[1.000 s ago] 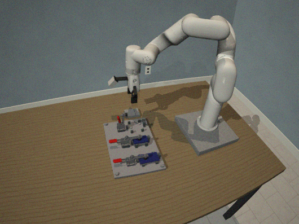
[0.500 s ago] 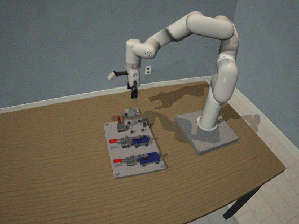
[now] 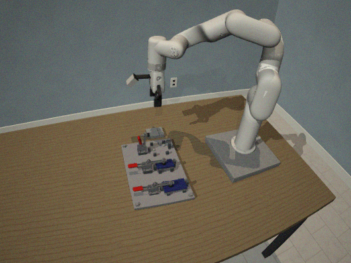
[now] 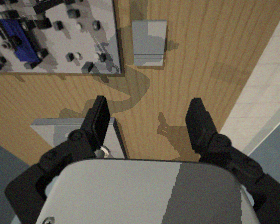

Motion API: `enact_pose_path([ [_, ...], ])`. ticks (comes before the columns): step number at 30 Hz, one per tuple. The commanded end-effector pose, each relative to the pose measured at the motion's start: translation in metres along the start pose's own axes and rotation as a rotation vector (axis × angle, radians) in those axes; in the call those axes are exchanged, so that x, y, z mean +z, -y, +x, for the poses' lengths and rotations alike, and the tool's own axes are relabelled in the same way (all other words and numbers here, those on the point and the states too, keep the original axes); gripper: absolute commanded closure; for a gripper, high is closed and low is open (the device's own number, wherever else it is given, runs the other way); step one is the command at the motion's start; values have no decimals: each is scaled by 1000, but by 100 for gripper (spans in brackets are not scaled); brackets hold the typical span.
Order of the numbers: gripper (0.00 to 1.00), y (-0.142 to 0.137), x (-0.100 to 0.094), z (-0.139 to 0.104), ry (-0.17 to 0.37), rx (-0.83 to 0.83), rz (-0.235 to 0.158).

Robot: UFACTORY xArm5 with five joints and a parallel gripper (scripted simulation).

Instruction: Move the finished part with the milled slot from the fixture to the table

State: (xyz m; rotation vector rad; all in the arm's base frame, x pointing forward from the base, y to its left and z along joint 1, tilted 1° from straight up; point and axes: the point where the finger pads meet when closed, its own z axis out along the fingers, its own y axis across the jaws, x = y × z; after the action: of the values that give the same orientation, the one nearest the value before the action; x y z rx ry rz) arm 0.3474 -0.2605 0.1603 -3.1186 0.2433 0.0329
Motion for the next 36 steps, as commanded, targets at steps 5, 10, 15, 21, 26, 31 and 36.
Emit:
enact_pose_path([
  [5, 5, 0, -14, 1, -2, 0, -1],
  [10, 5, 0, -15, 1, -2, 0, -1],
  [15, 5, 0, -15, 1, -2, 0, -1],
  [21, 5, 0, -15, 1, -2, 0, -1],
  [26, 5, 0, -15, 1, -2, 0, -1],
  [31, 5, 0, -15, 1, -2, 0, -1],
  [36, 5, 0, -15, 1, -2, 0, -1],
])
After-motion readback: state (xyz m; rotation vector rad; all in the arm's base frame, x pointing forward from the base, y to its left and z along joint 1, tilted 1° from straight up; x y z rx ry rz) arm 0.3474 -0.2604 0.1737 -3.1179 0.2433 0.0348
